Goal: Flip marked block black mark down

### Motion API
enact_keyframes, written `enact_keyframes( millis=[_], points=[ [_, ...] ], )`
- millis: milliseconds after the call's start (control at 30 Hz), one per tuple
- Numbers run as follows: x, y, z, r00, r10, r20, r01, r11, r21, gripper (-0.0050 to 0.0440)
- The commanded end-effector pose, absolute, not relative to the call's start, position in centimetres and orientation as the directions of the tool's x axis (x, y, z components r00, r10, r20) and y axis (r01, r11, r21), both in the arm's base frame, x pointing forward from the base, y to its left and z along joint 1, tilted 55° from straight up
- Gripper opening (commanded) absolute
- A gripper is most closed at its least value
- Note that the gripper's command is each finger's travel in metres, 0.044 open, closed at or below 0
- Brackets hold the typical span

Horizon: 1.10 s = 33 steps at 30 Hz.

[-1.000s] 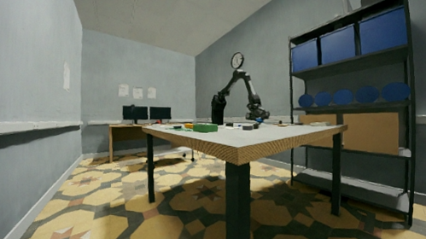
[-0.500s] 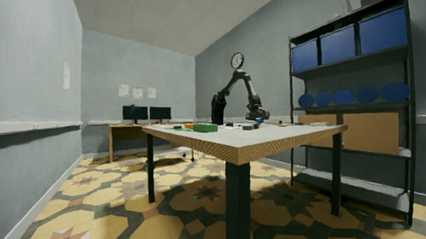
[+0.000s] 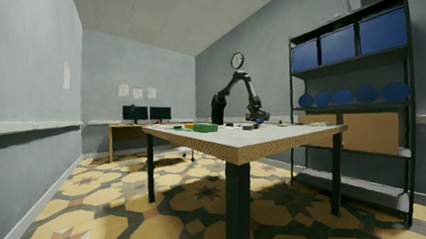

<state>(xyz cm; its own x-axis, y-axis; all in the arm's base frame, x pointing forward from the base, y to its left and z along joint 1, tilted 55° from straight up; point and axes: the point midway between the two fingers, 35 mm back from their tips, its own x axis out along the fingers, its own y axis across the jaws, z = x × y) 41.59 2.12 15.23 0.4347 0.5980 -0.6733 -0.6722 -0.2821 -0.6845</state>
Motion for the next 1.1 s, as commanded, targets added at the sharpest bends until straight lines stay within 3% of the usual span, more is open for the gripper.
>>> enact_keyframes(
  millis=[0, 1067],
  points=[
    [42.1, 1.9, 15.5, 0.446, 0.594, -0.669, -0.660, -0.286, -0.694, -0.0050],
    [43.4, 1.3, 14.6, 0.446, 0.597, -0.667, -0.659, -0.285, -0.696, -0.0050]
  ],
)
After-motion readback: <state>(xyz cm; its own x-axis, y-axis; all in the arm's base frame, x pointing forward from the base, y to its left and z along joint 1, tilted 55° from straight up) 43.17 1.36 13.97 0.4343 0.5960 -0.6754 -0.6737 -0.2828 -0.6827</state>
